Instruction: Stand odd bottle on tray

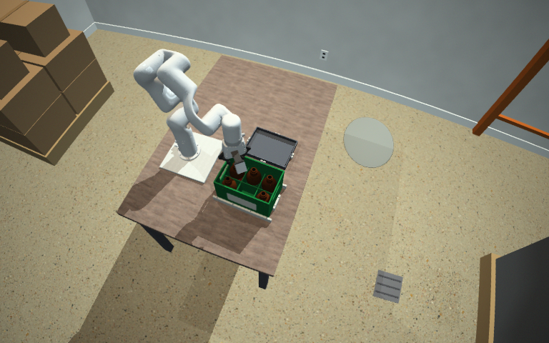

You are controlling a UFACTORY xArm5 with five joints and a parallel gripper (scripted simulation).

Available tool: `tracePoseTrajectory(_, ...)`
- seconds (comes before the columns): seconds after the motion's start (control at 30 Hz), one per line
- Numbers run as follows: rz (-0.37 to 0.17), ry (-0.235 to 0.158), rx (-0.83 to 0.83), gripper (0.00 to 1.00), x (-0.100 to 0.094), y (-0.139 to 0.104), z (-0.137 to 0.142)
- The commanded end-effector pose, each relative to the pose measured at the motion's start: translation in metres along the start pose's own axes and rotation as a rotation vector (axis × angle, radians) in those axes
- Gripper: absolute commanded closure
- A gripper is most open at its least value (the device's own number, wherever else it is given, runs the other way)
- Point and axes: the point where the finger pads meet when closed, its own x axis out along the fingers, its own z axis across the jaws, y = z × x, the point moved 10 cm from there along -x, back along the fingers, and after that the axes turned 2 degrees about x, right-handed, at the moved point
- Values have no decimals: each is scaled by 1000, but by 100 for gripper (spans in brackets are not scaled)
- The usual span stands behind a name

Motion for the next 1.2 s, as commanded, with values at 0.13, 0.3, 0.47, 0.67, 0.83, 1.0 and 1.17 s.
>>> tracePoseTrajectory(0.13, 3, 2, 0, 35, 3, 0, 0)
tracePoseTrajectory(0.3, 3, 2, 0, 35, 8, 0, 0)
tracePoseTrajectory(0.47, 3, 2, 0, 35, 14, 0, 0)
tracePoseTrajectory(0.67, 3, 2, 0, 35, 19, 0, 0)
tracePoseTrajectory(0.83, 3, 2, 0, 35, 25, 0, 0)
tracePoseTrajectory(1.0, 3, 2, 0, 35, 30, 0, 0)
tracePoseTrajectory(1.17, 3, 2, 0, 35, 34, 1, 0)
